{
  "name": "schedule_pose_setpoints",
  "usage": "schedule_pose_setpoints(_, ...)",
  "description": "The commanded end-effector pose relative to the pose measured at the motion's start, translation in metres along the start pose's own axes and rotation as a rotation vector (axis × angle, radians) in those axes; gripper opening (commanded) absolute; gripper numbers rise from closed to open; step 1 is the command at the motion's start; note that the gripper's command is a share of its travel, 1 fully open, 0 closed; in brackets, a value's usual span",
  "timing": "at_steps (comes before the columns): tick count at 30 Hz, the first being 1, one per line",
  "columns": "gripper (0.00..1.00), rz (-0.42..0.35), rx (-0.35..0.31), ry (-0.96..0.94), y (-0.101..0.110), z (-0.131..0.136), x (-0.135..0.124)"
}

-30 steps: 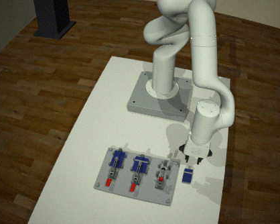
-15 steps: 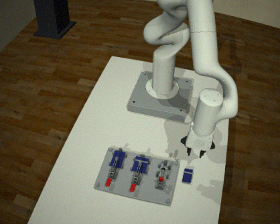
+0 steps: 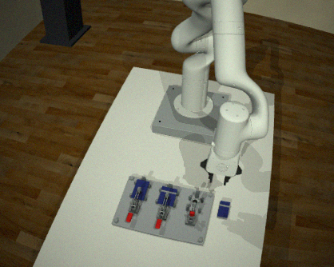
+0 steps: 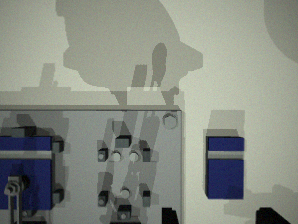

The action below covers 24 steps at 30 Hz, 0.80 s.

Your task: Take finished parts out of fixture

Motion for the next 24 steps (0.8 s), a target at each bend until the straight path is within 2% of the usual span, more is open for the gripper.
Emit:
schedule_pose_setpoints(1, 0.48, -0.003, -0.002, 0.0, 0.001, -0.052, 0.004)
schedule_pose_setpoints(7, 0.48, -0.003, -0.002, 0.0, 0.001, -0.129, 0.012)
schedule_pose_setpoints(11, 0.48, -0.003, -0.002, 0.0, 0.001, -0.161, 0.016)
schedule_pose_setpoints(17, 0.48, -0.003, -0.002, 0.0, 0.001, -0.172, 0.017)
schedule_pose_setpoints(24, 0.48, -0.003, -0.002, 0.0, 0.001, -0.173, 0.017)
Point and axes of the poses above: the point where the finger pads meet when closed, its own y axis back along the fingers, its own z axis across the jaws, x = y × z, the point moved 4 cm from there along y, back along the fingers, and after that the axes turned 6 degrees about y, right-handed, at the moved point
